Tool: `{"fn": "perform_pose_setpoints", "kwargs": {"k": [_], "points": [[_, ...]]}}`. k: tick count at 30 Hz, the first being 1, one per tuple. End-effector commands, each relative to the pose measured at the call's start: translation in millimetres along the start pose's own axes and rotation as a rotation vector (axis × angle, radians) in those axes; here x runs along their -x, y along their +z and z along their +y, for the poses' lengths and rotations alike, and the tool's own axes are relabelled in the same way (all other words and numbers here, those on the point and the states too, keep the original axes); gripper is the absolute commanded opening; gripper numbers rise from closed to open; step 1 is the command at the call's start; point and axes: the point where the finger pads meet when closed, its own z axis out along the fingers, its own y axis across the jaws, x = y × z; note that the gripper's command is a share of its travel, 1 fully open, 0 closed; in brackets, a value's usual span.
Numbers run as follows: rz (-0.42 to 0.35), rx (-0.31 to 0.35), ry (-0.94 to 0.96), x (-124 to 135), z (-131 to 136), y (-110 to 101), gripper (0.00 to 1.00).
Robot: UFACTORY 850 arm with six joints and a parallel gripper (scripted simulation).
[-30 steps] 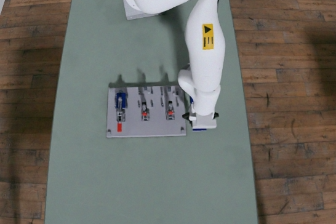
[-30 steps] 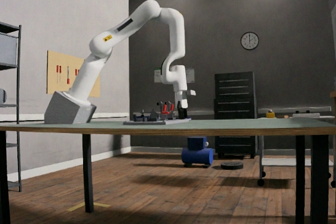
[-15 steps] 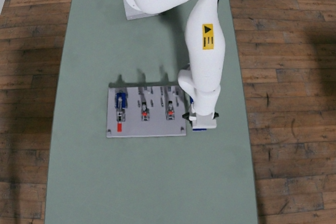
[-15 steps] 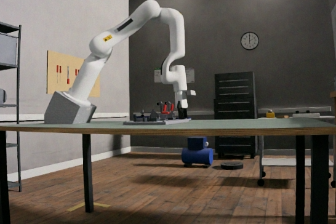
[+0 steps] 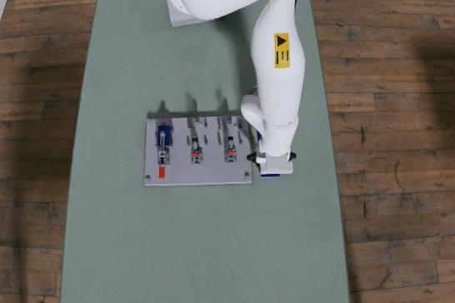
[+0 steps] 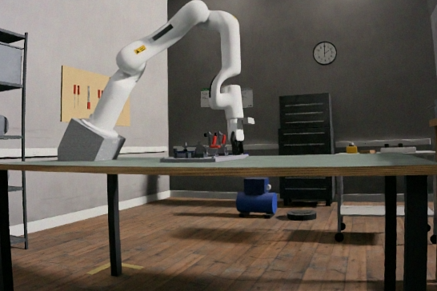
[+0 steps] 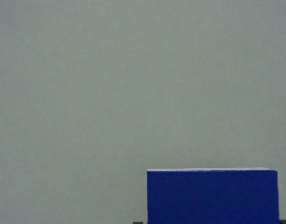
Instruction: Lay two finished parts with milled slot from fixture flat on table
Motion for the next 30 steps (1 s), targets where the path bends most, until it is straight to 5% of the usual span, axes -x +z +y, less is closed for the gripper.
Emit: {"fn": "perform_pose_setpoints", "kwargs": {"k": [1,30], "points": [[0.002,-0.001,0.0,-0.9,-0.4,0.9,0.0],[0.002,-0.001,0.0,-0.5,-0.4,4.9,0.0]]}}
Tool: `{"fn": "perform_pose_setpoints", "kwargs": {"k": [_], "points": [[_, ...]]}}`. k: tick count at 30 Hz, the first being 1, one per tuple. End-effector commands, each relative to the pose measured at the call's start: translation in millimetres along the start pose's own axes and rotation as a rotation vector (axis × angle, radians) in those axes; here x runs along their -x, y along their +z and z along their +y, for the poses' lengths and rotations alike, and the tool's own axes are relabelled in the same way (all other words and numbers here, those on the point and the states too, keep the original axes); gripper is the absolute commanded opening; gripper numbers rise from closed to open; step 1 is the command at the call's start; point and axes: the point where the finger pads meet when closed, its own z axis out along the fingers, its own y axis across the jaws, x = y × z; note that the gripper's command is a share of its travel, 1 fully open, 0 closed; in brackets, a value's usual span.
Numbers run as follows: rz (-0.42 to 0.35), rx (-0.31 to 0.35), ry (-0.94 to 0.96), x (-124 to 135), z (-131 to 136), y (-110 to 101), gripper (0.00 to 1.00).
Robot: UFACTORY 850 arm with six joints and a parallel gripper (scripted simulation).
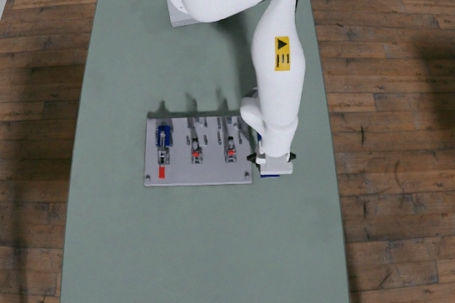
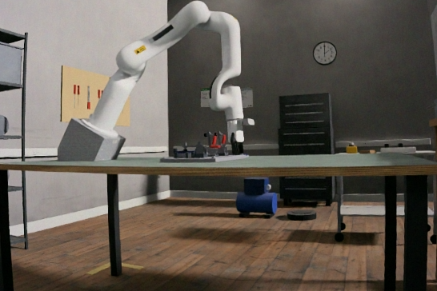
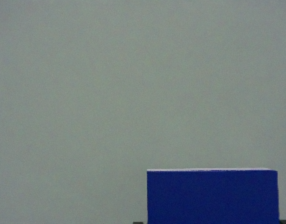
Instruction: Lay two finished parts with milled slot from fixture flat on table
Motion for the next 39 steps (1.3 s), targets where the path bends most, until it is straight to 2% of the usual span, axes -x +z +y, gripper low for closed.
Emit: {"fn": "perform_pose_setpoints", "kwargs": {"k": [1,6,7,39], "points": [[0.002,-0.001,0.0,-1.0,-0.4,-0.6,0.0],[0.002,-0.001,0.0,-1.0,-0.4,-0.6,0.0],[0.002,-0.001,0.0,-1.0,-0.4,-0.6,0.95],[0.002,-0.001,0.0,-1.0,-0.4,-0.6,0.95]]}}
